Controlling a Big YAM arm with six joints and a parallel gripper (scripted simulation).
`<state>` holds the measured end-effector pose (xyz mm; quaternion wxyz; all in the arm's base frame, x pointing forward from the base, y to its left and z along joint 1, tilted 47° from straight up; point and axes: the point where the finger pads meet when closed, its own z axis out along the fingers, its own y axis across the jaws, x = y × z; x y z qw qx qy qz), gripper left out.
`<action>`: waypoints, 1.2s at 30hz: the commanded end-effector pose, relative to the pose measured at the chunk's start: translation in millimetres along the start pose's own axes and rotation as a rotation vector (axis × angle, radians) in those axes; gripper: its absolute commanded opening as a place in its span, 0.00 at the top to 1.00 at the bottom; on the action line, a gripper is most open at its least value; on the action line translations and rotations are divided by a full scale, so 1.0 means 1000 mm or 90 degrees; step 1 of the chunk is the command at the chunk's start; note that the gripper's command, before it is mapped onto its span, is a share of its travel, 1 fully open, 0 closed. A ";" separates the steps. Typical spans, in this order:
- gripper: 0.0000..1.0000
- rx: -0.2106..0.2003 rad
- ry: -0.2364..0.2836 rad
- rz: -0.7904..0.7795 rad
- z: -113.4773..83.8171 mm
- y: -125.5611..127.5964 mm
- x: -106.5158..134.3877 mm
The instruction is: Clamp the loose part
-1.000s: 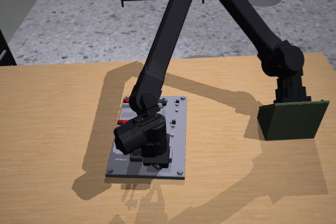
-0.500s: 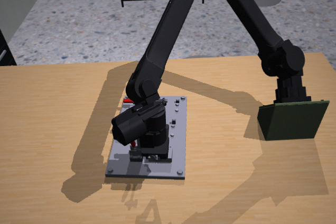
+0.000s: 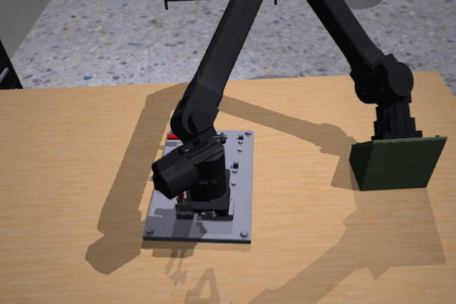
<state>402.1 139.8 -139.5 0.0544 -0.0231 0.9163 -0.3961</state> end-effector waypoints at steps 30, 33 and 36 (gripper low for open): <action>0.55 -0.024 -0.026 0.019 -0.122 0.005 -0.016; 0.55 -0.026 -0.026 0.019 -0.152 0.004 -0.015; 0.55 -0.012 -0.015 0.006 -0.157 0.012 -0.009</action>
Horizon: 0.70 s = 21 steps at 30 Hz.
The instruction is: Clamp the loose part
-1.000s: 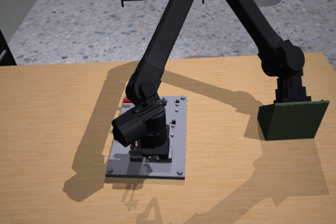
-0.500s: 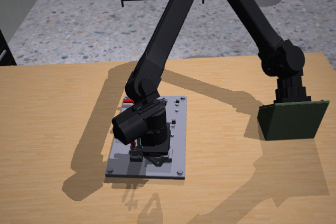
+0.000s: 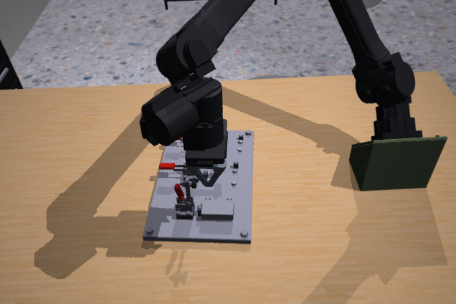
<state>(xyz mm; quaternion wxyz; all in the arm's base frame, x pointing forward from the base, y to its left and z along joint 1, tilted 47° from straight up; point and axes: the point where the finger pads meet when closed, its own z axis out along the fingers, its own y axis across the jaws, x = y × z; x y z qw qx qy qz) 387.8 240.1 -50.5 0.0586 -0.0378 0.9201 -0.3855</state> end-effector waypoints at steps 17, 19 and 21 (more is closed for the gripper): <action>0.55 0.001 0.005 0.031 -0.021 -0.017 -0.034; 0.55 -0.001 0.003 0.033 -0.023 -0.024 -0.042; 0.55 -0.002 0.002 0.035 -0.024 -0.028 -0.046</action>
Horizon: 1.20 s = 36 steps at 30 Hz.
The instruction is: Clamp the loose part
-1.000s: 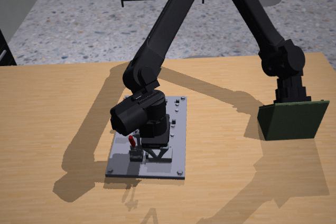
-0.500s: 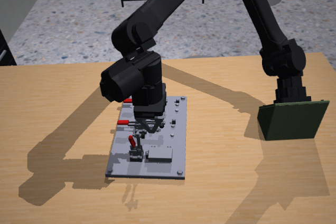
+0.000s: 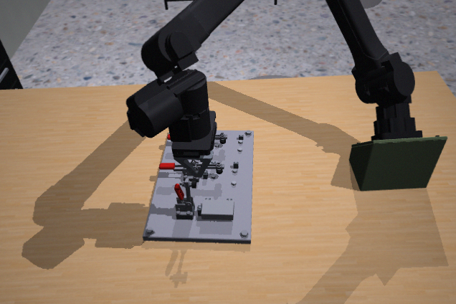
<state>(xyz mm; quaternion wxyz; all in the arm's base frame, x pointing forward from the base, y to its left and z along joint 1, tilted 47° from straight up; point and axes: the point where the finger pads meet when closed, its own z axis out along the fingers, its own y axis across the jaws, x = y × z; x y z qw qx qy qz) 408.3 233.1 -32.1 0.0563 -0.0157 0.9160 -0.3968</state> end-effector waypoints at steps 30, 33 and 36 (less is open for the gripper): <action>0.55 -0.006 -0.007 -0.011 -0.011 -0.032 -0.066; 0.55 -0.001 0.004 -0.007 0.008 -0.034 -0.061; 0.55 -0.012 -0.015 -0.005 -0.006 -0.027 -0.067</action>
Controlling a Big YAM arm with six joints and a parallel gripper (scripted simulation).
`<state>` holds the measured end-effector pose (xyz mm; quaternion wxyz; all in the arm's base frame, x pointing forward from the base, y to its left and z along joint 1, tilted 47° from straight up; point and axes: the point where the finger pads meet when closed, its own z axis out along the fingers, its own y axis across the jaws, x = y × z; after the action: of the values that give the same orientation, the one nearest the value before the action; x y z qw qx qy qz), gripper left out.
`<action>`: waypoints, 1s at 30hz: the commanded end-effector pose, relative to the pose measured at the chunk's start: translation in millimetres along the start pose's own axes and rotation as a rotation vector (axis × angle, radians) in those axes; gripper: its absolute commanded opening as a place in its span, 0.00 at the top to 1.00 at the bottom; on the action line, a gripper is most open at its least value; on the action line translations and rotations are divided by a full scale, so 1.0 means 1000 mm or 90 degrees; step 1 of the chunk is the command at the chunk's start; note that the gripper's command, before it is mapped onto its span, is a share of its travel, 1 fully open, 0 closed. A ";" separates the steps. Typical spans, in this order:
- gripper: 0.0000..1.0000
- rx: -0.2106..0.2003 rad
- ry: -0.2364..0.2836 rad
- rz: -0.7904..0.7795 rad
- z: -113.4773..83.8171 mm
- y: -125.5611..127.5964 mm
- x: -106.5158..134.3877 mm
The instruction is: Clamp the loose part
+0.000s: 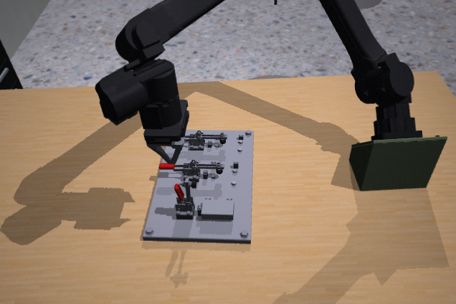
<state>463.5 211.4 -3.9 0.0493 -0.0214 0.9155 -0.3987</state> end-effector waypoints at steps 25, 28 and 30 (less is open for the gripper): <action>0.55 0.000 0.002 -0.001 0.087 0.002 -0.003; 0.55 -0.013 -0.020 0.013 0.075 0.000 -0.015; 0.55 -0.014 -0.033 0.000 0.068 0.007 -0.009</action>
<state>472.3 146.1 -62.8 0.0463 -0.0169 0.9145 -0.4015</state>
